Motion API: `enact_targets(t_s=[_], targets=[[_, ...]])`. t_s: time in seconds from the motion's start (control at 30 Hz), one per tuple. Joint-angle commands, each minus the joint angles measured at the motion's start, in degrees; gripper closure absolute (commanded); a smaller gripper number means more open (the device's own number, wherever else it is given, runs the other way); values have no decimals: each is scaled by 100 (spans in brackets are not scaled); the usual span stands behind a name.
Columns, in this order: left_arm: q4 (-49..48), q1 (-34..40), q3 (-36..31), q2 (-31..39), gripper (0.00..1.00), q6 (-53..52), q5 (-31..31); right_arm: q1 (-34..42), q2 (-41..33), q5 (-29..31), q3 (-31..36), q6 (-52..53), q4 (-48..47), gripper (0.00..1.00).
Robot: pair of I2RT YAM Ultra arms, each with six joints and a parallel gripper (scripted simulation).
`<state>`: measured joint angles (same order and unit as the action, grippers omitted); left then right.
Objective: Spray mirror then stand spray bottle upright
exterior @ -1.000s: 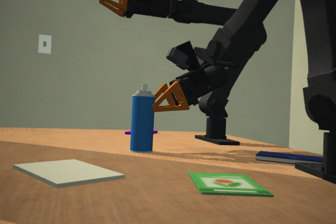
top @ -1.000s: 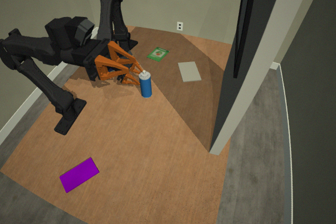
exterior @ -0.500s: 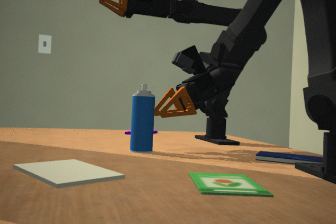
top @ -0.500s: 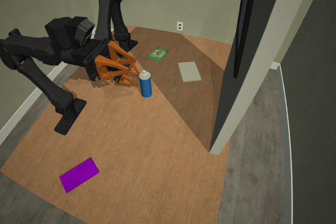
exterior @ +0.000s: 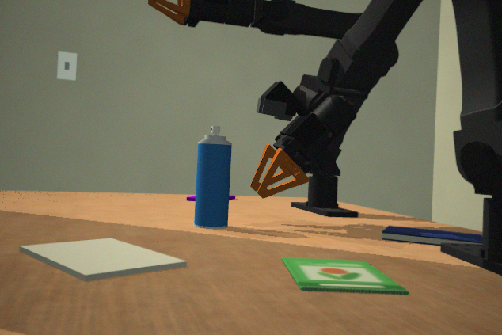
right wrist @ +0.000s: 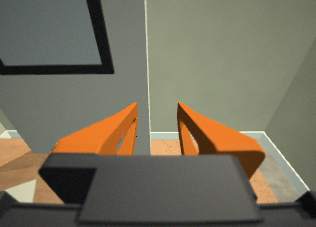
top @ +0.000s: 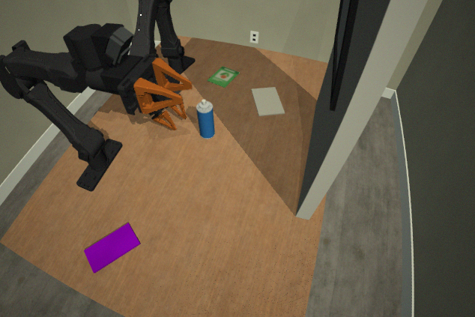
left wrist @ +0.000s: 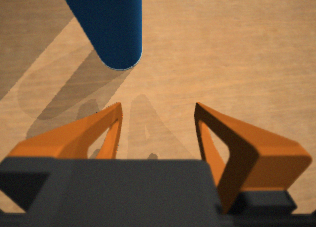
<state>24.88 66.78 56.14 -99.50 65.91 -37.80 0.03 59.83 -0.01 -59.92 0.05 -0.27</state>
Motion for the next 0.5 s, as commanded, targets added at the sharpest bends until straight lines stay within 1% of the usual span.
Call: enact_targets(t_s=[0.0, 0.07, 0.2, 0.37, 0.43, 0.47], targets=[[819, -59, 474, 327, 36, -121, -238, -67, 11, 4, -240, -22, -95, 63], [1144, 62, 707, 439, 36, -88, -246, -67, 11, 4, -240, -22, -95, 63], [1815, -11, 1178, 646, 36, -67, -256, -67, 11, 4, -240, -22, -95, 63], [2634, 64, 1758, 894, 36, -60, -258, -67, 11, 4, -240, -22, -95, 63], [2634, 64, 1758, 894, 36, -60, -258, -67, 11, 4, -240, -22, -95, 63], [2902, 23, 1946, 802, 36, -19, -264, -67, 11, 4, -240, -22, -95, 63]])
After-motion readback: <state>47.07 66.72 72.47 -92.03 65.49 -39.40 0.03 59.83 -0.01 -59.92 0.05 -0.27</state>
